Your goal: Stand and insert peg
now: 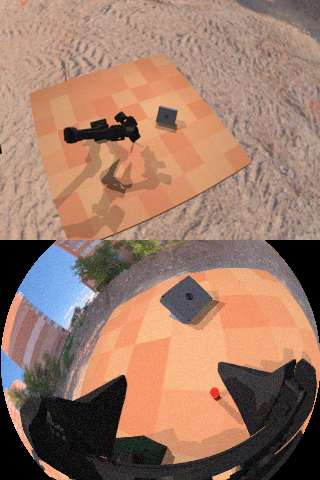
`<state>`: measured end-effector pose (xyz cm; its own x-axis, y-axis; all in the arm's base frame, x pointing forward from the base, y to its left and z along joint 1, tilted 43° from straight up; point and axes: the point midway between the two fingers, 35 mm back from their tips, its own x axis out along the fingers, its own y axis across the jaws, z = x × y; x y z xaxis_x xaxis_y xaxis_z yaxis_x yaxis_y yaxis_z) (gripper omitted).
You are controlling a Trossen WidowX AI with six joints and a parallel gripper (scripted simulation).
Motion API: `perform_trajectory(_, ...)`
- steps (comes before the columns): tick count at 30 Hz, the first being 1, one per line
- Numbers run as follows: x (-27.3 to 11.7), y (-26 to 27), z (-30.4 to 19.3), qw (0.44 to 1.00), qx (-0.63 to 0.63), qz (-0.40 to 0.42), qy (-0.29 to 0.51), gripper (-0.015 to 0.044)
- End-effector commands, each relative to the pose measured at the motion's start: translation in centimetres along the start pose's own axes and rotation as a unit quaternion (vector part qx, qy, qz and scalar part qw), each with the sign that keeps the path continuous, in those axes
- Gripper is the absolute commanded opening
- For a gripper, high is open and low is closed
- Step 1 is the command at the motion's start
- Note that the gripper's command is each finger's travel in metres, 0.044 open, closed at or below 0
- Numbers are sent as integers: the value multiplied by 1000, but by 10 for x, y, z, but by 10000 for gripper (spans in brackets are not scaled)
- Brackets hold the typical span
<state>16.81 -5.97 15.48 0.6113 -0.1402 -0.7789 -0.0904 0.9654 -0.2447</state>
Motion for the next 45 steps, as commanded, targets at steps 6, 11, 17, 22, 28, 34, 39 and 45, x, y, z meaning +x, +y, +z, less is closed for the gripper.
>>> perform_trajectory(6, 10, -3, -15, 989, 37, -6, 144, 440)
perform_trajectory(11, 13, -7, -21, 974, 40, -28, 222, 440)
perform_trajectory(17, 16, -13, -23, 949, 27, -71, 305, 440)
perform_trajectory(22, 17, -18, -20, 925, 2, -118, 361, 440)
perform_trajectory(28, 20, -25, -9, 893, -42, -185, 408, 440)
perform_trajectory(34, 22, -27, -2, 879, -65, -214, 421, 440)
perform_trajectory(39, 22, -27, -2, 879, -65, -214, 421, 440)
perform_trajectory(45, 22, -27, -3, 881, -25, -233, 411, 440)
